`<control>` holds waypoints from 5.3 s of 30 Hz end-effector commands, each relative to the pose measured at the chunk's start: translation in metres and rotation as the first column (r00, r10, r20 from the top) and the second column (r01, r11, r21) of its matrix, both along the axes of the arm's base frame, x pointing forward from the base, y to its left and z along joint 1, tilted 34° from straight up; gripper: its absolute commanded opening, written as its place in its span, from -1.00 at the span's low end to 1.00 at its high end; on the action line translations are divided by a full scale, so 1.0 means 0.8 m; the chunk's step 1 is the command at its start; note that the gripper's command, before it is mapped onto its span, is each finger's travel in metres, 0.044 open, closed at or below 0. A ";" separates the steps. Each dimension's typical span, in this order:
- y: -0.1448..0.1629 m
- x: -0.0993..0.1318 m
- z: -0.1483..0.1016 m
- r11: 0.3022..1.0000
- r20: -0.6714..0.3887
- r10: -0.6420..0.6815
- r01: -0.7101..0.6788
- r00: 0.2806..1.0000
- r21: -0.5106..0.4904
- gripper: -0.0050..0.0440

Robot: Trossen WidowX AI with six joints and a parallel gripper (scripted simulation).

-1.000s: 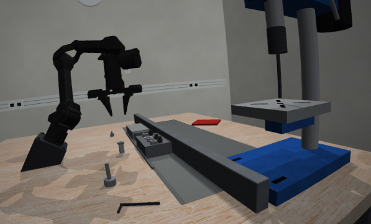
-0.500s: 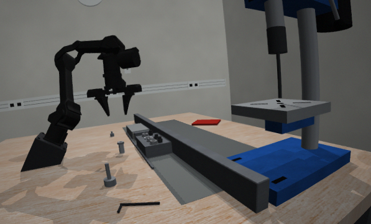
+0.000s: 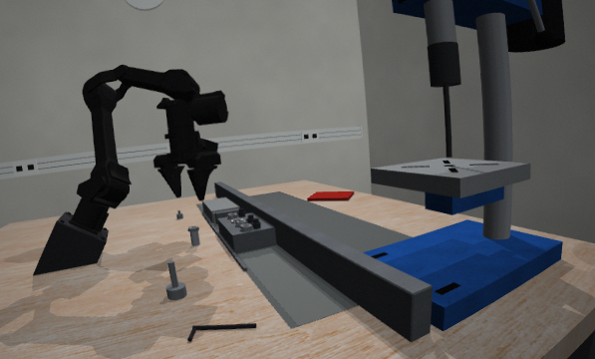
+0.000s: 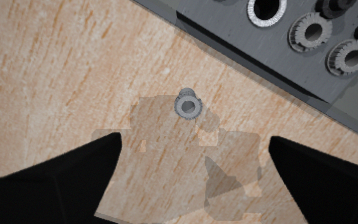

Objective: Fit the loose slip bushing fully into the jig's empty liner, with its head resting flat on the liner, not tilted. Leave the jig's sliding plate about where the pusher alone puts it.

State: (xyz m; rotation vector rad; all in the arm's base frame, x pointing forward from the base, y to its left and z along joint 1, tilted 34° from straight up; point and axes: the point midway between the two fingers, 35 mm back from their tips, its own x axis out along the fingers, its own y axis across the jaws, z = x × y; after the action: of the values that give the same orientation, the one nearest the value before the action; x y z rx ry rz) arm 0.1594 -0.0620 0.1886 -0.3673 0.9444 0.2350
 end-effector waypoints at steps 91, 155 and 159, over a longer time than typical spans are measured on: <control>0.001 0.042 -0.046 0.830 -0.069 -0.471 0.468 0.879 0.302 -0.80; -0.014 0.038 0.015 0.427 -0.281 -0.747 0.758 0.603 0.494 -1.00; -0.014 0.037 0.015 0.364 -0.310 -0.768 0.780 0.561 0.509 -1.00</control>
State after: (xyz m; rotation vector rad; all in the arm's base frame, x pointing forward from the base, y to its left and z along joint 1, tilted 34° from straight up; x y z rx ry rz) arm 0.1883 -0.0726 0.1941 0.6806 0.9347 -0.3330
